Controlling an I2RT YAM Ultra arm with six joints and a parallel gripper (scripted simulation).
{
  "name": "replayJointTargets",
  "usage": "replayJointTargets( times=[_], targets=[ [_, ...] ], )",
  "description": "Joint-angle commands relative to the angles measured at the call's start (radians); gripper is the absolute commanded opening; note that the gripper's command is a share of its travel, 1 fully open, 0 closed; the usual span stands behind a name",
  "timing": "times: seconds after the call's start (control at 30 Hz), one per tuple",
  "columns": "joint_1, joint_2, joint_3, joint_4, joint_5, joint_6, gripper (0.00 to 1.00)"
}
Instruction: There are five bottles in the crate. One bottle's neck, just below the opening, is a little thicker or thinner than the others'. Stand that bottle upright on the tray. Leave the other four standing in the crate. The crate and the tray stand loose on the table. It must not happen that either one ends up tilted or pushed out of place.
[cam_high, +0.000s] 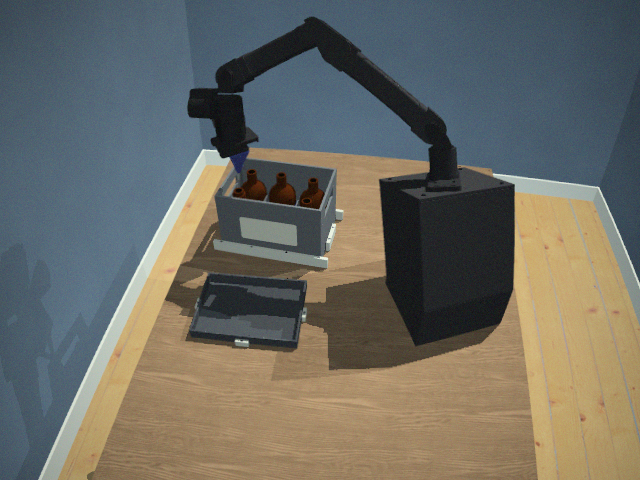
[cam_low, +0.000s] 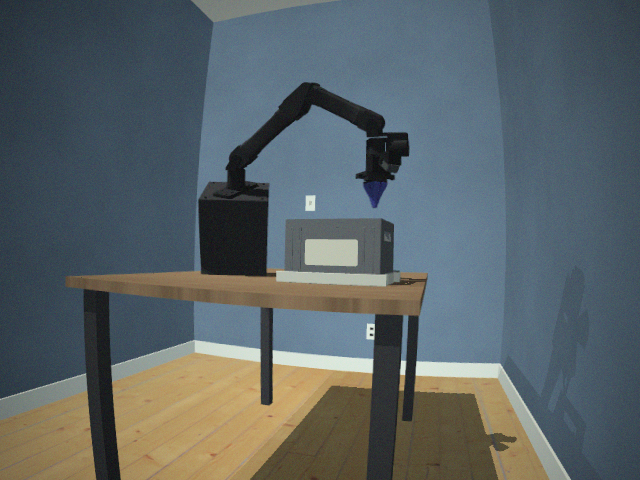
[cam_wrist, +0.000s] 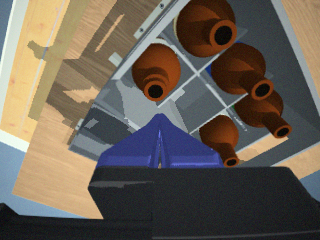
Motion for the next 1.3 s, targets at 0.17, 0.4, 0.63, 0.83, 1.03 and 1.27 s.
replayJointTargets(
  times=[0.17,0.4,0.63,0.83,1.03,1.27],
  targets=[
    [0.026,-0.035,0.031,-0.013,0.011,0.004,0.00],
    [0.026,-0.035,0.031,-0.013,0.011,0.004,0.00],
    [0.026,-0.035,0.031,-0.013,0.011,0.004,0.00],
    [0.026,-0.035,0.031,-0.013,0.011,0.004,0.00],
    [0.026,-0.035,0.031,-0.013,0.011,0.004,0.00],
    [0.006,-0.062,-0.051,0.025,0.008,-0.016,0.00]
  ],
)
